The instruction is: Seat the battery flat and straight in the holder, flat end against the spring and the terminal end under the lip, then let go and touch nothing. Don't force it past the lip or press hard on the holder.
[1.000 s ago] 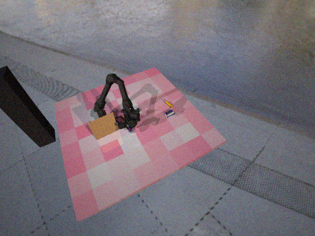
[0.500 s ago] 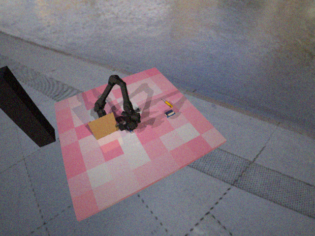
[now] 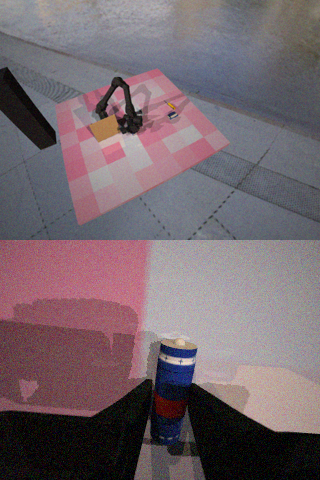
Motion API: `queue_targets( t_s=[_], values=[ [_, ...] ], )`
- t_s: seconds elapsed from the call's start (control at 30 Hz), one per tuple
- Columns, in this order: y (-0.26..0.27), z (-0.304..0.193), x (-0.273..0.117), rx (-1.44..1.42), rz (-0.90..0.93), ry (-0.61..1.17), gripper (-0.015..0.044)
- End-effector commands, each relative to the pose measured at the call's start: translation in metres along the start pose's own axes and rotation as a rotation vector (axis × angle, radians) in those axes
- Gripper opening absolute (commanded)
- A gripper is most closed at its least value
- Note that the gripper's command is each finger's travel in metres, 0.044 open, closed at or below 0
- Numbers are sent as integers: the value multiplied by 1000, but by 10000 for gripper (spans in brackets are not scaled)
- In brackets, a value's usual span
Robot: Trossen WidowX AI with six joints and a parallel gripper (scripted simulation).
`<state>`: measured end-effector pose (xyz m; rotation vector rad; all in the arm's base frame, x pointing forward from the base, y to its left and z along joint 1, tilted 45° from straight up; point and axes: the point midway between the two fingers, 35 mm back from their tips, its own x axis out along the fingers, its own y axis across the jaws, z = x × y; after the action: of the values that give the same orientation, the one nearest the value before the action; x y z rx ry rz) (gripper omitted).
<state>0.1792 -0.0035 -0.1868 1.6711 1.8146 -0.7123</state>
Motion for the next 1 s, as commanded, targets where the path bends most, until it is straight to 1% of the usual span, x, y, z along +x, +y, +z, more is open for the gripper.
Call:
queue_targets(
  t_s=[0.0, 0.13, 0.23, 0.47, 0.6, 0.77, 0.97],
  values=[
    [-1, 0, 1, 5, 0, 4, 94],
    [-1, 0, 1, 5, 0, 4, 70],
    [-1, 0, 0, 11, 1, -1, 70],
    [0, 1, -45, 9, 1, -2, 70],
    [0, 0, -50, -2, 0, 0, 70],
    [32, -18, -60, -217, 0, -24, 70],
    [71, -56, -69, -510, -6, -44, 70]
  ],
)
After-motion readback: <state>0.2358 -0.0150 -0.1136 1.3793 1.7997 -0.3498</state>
